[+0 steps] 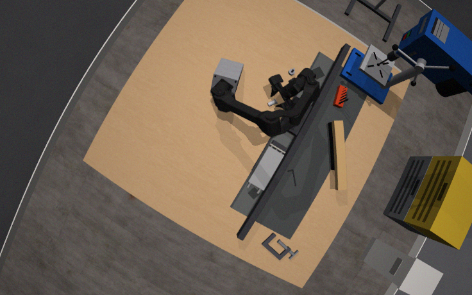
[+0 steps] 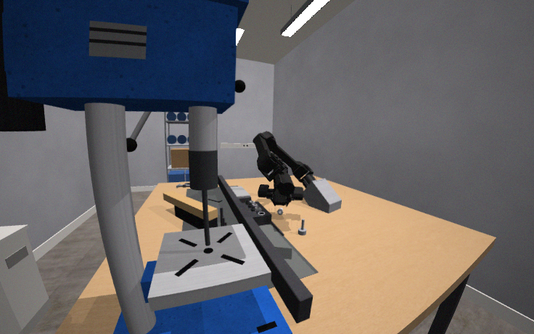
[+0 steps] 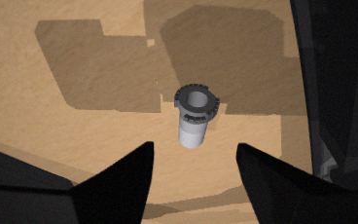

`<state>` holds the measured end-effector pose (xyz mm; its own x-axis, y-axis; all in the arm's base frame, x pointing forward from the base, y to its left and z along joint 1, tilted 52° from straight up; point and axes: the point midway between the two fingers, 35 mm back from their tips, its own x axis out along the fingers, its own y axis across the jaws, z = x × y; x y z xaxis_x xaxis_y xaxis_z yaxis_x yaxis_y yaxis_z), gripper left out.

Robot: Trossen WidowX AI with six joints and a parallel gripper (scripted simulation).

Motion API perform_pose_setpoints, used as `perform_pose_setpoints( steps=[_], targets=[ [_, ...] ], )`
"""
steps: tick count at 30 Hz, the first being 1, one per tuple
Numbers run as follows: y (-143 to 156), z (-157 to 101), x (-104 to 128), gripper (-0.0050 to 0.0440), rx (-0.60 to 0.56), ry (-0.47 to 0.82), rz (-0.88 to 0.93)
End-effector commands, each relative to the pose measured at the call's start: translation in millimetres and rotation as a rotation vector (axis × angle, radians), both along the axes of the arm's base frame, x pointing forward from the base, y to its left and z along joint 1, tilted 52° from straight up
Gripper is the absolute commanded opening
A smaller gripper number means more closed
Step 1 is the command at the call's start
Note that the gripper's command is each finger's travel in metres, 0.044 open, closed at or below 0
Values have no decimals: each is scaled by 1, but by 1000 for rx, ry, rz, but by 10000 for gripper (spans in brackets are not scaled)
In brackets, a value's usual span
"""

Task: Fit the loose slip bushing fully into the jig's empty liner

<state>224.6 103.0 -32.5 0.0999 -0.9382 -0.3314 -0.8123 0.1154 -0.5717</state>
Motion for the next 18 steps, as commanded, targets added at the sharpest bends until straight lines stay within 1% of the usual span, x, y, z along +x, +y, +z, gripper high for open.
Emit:
perform_pose_setpoints(
  steps=[1,17,18],
  targets=[
    [-8,-6,5,233,0,-1,5],
    [-22,-18,11,233,-1,-1,5],
    [-22,-18,11,209,-1,-1,5]
  ],
)
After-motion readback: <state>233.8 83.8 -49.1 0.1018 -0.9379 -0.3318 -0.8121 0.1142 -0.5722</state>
